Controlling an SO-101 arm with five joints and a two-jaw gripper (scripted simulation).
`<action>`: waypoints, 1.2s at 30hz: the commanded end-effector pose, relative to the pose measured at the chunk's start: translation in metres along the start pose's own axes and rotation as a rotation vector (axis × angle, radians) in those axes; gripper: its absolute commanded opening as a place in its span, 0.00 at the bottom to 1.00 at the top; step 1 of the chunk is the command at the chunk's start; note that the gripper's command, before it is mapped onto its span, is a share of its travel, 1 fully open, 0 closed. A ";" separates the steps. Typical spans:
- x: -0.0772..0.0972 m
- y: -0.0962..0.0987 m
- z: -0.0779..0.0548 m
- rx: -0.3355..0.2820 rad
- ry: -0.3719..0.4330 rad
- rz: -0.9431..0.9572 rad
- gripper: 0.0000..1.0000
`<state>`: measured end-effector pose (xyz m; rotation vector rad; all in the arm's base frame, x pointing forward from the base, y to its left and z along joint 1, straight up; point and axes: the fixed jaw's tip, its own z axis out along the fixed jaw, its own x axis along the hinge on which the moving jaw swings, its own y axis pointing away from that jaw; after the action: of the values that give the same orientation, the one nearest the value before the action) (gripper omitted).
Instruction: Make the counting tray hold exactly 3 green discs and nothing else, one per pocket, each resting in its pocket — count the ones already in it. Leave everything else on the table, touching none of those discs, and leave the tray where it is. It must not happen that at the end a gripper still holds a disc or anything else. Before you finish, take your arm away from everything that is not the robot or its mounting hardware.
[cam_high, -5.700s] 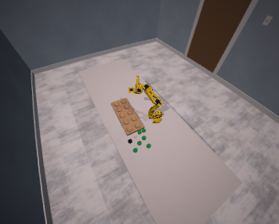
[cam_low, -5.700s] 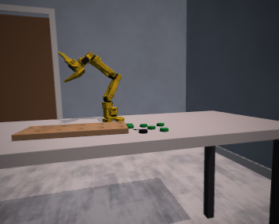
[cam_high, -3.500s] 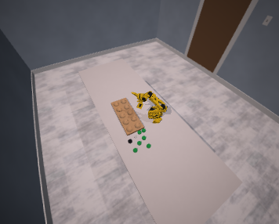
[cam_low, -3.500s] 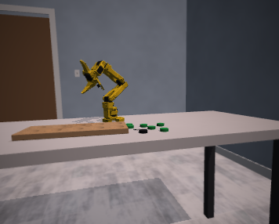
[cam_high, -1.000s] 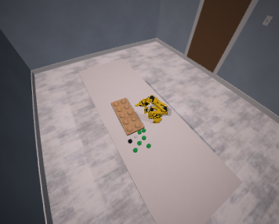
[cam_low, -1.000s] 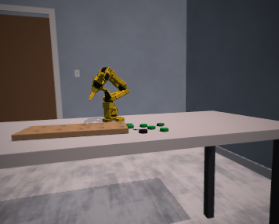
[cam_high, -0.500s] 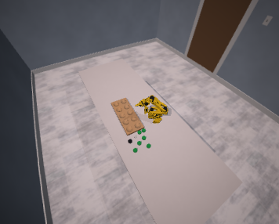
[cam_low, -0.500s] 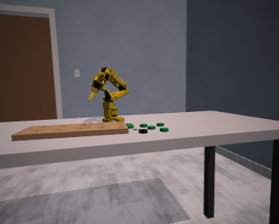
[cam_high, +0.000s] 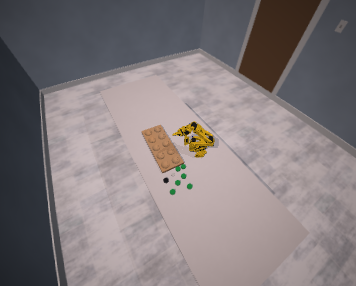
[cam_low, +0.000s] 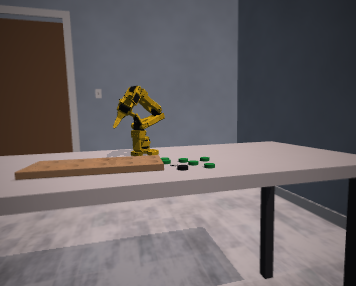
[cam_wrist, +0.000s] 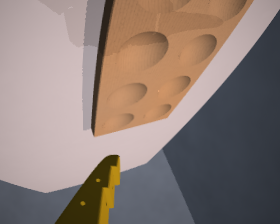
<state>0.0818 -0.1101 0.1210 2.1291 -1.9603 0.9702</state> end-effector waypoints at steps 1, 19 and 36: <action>-0.037 -0.010 0.009 0.053 -0.019 -0.273 1.00; -0.053 -0.032 0.001 0.081 -0.046 -0.263 1.00; -0.053 -0.032 -0.007 0.094 -0.059 -0.256 1.00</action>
<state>0.0818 -0.1101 0.1210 2.1291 -1.9603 0.9702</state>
